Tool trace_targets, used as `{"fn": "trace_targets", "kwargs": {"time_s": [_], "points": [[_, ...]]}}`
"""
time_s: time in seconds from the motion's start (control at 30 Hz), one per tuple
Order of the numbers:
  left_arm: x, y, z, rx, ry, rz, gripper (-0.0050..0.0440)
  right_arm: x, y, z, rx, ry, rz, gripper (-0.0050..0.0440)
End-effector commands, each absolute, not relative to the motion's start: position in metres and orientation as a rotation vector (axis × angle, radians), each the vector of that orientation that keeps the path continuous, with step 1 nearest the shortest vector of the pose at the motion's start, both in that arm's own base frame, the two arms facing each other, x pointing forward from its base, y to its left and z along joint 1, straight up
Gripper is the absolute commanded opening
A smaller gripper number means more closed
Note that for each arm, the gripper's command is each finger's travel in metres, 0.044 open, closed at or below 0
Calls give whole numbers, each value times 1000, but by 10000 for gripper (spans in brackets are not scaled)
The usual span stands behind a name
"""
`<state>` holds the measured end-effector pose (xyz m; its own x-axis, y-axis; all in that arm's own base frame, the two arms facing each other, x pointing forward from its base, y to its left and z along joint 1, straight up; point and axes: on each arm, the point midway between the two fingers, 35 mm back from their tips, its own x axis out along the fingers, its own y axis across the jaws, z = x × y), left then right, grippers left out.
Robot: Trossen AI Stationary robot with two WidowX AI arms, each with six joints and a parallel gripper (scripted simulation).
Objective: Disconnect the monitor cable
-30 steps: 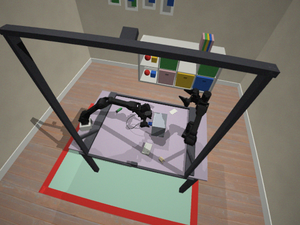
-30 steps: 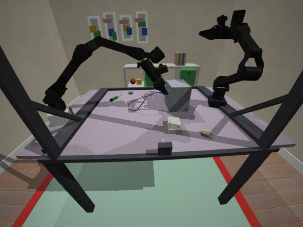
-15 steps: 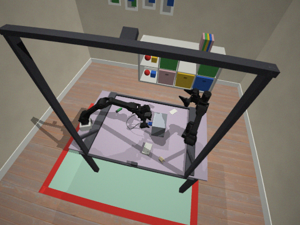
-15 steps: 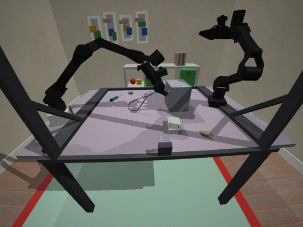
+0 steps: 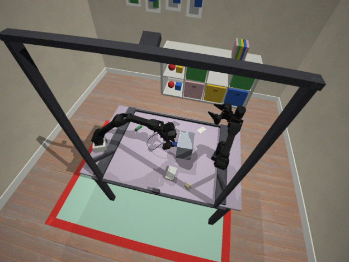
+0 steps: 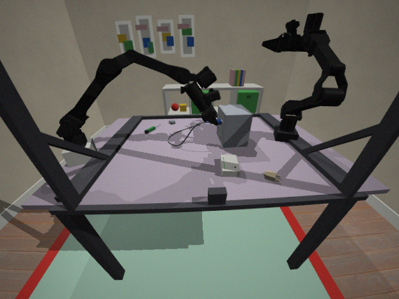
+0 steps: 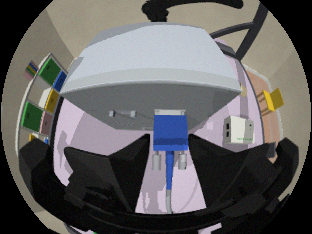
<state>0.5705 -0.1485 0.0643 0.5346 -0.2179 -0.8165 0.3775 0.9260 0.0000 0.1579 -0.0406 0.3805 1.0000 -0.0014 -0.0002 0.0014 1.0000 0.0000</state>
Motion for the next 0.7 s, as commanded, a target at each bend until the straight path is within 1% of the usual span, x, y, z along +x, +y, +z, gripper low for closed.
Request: {"fn": "trace_targets", "kwargs": {"time_s": [0.0,0.17,0.23,0.33,0.67], "points": [[573,-149,80,181,912,-352,171,158,-39,383,-6,-1,0,440],[573,-149,80,181,912,-352,137,158,-39,383,-6,-1,0,440],[573,-149,80,181,912,-352,137,158,-39,383,-6,-1,0,440],[573,-149,80,181,912,-352,117,158,-39,383,-6,-1,0,440],[572,-149,80,181,912,-352,115,158,-39,383,-6,-1,0,440]]}}
